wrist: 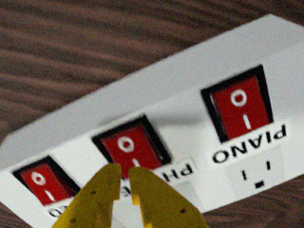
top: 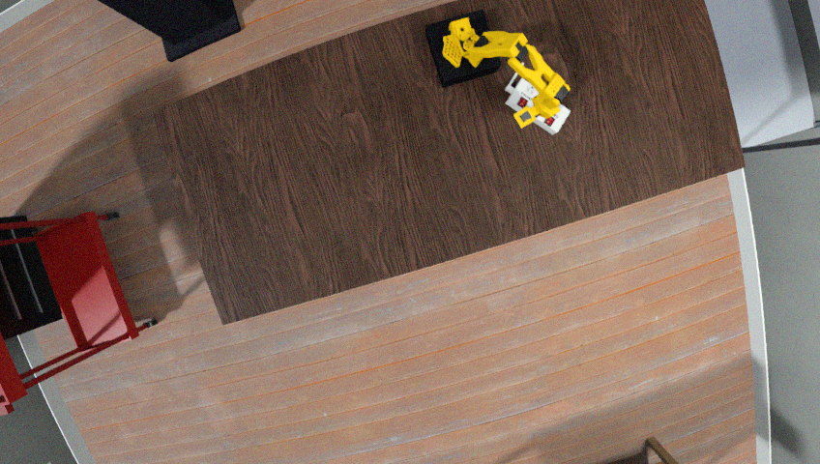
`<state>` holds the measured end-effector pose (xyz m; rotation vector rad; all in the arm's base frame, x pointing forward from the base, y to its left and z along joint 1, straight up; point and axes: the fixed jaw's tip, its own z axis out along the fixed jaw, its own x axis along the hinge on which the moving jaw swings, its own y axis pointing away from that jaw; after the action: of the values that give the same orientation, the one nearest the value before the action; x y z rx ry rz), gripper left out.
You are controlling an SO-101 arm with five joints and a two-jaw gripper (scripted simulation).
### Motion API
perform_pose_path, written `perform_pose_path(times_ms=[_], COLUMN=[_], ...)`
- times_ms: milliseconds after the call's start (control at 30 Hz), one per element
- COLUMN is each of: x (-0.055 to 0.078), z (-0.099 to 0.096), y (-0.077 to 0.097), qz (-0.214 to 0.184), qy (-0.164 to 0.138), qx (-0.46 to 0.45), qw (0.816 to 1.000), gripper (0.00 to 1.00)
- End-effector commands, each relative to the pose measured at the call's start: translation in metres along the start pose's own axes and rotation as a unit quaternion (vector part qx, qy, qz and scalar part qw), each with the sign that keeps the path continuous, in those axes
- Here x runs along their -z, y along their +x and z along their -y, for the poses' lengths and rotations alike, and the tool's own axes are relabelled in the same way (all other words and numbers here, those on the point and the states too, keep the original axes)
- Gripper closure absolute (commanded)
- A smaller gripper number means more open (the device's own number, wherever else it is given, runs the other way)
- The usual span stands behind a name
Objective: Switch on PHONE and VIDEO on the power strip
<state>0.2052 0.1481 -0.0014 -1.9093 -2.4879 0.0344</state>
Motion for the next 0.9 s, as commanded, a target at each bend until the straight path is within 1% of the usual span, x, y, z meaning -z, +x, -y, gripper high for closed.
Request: perform_pose_path(times_ms=[0,867], x=[0.0036,0.0057], z=[0.0032,0.0048], y=[0.0095,0.0163], qz=[-0.005,-0.005], qy=[-0.013,-0.013], qx=[0.022,0.036], qw=[1.000,0.999], gripper=[1.00,1.00])
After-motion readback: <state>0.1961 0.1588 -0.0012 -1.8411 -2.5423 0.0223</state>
